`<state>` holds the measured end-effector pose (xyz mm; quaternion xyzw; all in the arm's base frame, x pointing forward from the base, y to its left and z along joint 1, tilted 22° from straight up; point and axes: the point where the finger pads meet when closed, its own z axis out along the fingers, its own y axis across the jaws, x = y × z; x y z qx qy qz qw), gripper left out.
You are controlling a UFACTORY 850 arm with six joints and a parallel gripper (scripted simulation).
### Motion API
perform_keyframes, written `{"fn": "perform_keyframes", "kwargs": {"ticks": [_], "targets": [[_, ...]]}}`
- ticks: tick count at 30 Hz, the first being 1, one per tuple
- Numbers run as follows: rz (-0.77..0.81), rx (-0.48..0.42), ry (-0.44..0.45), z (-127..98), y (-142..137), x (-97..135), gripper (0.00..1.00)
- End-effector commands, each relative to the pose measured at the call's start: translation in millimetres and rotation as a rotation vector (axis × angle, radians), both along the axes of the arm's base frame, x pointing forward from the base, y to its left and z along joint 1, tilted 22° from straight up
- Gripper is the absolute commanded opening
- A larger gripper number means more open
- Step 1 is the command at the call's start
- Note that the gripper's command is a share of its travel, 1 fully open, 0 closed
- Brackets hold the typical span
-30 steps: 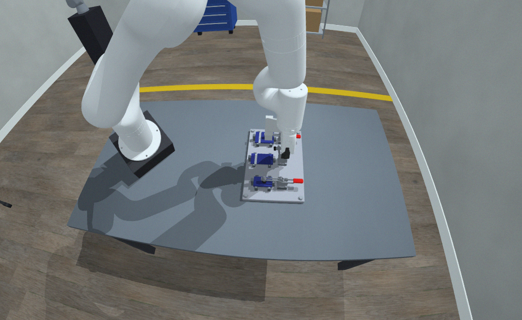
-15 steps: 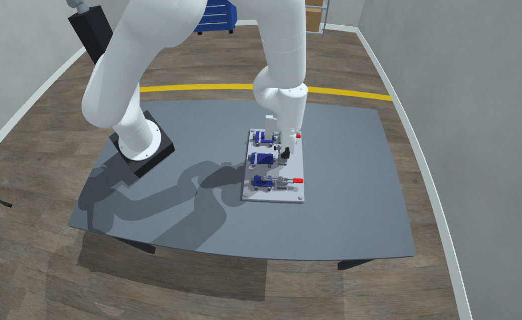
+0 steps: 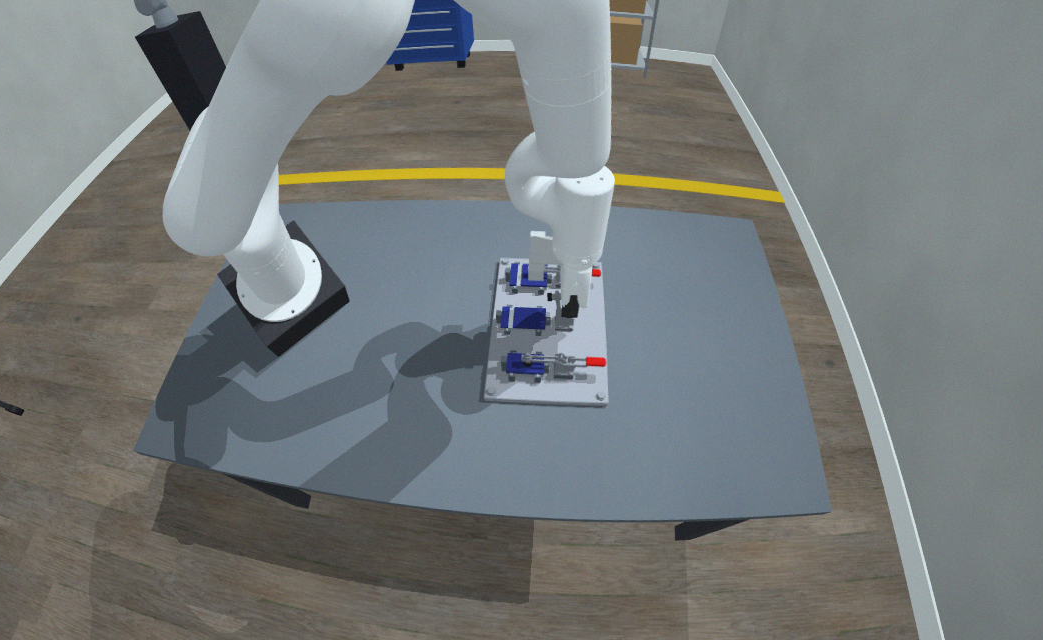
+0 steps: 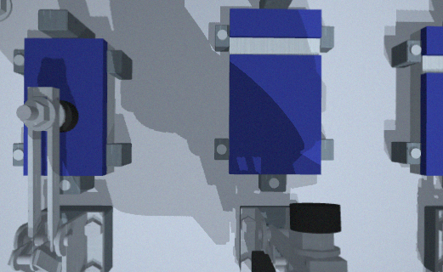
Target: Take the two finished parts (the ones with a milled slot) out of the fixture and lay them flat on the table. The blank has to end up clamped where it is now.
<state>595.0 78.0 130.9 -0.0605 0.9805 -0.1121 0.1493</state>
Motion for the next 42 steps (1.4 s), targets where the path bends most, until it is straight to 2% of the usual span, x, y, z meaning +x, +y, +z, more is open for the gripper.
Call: {"fn": "perform_keyframes", "kwargs": {"ticks": [1, 29, 30, 42], "targets": [[0.0, 0.0, -0.001, 0.4, 0.1, -0.2, 0.0], [0.0, 0.0, -0.001, -0.5, -0.4, -2.8, 0.0], [0.0, 0.0, -0.001, -0.7, -0.4, -2.8, 0.48], [0.0, 0.001, -0.002, -0.4, -0.2, -2.5, 0.48]]}}
